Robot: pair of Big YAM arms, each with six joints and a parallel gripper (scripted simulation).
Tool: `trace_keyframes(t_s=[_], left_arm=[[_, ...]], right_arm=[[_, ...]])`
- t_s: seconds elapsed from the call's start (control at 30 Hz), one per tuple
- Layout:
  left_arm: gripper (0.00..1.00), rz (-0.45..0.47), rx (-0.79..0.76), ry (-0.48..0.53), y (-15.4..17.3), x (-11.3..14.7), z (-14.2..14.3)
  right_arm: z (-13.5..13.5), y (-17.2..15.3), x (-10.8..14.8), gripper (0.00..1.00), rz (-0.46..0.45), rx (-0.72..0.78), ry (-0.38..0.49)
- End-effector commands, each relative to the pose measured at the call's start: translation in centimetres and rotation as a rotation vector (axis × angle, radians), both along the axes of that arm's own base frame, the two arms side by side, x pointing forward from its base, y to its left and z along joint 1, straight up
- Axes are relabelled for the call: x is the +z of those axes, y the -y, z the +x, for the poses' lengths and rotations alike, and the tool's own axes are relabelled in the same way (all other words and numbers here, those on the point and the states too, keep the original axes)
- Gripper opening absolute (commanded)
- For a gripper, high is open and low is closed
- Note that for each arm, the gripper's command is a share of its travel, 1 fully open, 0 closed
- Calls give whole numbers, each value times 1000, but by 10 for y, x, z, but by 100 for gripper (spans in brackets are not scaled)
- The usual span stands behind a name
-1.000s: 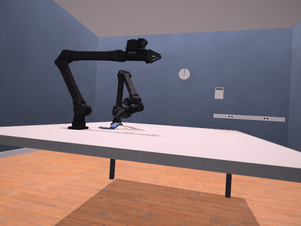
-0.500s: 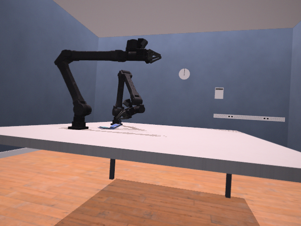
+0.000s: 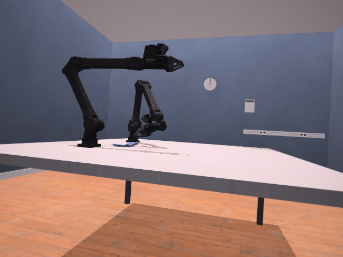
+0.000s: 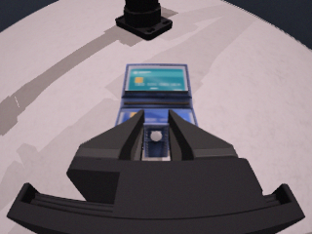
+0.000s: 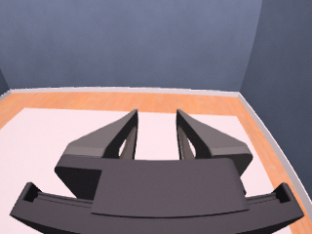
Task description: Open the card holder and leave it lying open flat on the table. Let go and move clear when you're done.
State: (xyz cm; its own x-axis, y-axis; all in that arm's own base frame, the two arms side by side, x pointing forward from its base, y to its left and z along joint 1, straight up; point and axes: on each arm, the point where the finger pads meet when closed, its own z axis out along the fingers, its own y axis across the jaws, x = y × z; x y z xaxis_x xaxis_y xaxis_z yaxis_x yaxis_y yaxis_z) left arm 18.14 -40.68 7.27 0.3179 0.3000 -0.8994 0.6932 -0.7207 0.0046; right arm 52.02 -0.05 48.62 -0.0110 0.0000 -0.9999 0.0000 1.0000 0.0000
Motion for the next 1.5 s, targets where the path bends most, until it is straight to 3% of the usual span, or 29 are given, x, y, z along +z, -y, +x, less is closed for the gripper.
trace_keyframes(t_s=[0.0, 0.1, 0.13, 0.7, 0.9, 1.03, 1.27, 1.47], left_arm=[[21, -31, 3, 25, 10, 6, 19], [21, -29, 3, 25, 9, 4, 21], [43, -40, -11, 33, 15, 16, 13], [43, -51, -2, 46, 12, 17, 17], [43, -58, -2, 54, 14, 47, 18], [43, -47, -2, 43, 13, 47, 17], [43, -65, 17, 66, 13, 71, 25], [43, -35, 54, 64, 8, 61, 31]], right_arm=[[-1, 0, 26, 36, 0, 0, 46], [-1, 0, 26, 36, 0, 0, 46], [-1, 0, 26, 36, 0, 0, 46], [-1, 0, 26, 36, 0, 0, 46], [-1, 0, 26, 36, 0, 0, 46], [-1, 0, 26, 36, 0, 0, 46], [-1, 0, 26, 36, 0, 0, 46], [-1, 0, 26, 36, 0, 0, 46]])
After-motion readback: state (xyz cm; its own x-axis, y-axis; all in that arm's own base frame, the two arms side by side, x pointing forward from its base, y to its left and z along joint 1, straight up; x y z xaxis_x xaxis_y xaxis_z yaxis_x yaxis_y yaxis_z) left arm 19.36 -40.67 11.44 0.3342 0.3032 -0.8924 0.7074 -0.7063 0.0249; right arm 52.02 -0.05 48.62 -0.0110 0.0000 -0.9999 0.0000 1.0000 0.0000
